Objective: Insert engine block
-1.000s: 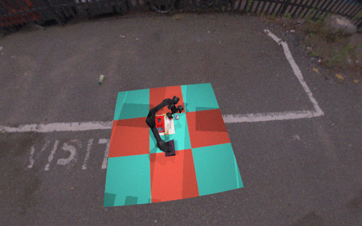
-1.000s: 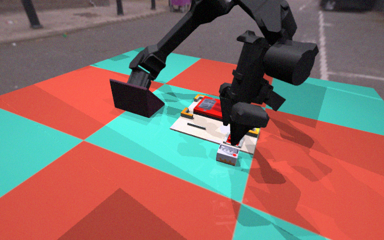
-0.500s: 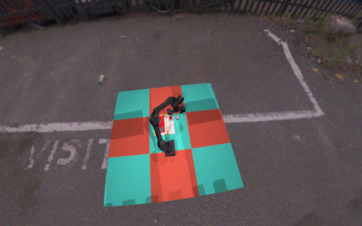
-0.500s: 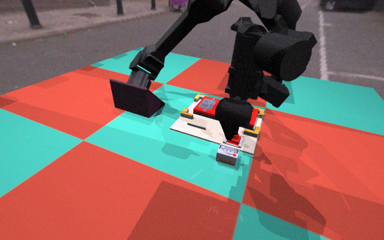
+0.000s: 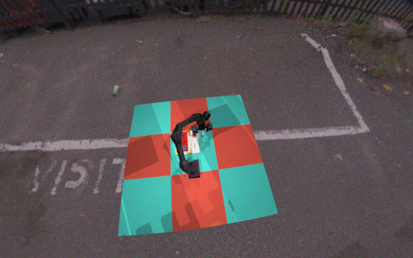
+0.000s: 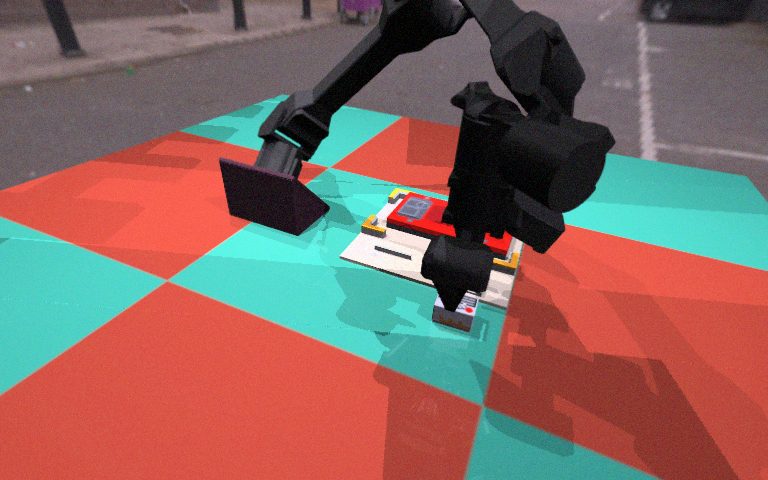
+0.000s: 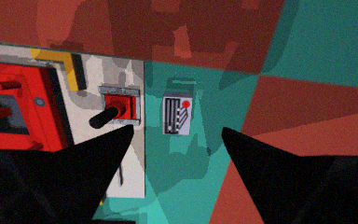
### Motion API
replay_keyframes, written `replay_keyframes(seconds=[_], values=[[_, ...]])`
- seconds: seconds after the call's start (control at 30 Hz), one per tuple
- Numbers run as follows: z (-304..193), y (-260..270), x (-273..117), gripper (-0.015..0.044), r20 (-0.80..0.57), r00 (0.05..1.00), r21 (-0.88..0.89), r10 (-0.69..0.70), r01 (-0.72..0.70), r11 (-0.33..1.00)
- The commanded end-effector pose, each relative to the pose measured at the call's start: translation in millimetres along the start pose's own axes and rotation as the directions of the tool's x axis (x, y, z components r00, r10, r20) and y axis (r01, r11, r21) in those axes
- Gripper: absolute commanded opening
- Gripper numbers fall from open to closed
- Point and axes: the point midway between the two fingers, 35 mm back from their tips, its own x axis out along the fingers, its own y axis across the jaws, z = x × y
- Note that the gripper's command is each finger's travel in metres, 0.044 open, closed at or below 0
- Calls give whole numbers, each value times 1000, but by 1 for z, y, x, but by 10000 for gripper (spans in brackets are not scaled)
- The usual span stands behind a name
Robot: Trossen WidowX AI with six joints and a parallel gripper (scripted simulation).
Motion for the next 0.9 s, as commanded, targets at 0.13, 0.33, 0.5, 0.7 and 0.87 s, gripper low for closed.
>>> replay_keyframes(seconds=[0.13,0.33,0.5,0.7,0.87], values=[[1,1,13,440,3,1000,4,3,-3,1000],[1,1,23,440,3,1000,4,3,-3,1000],[2,2,31,440,3,1000,4,4,-4,1000],[2,2,38,440,3,1000,4,4,-4,1000],[2,2,38,309,3,1000,4,4,-4,1000]])
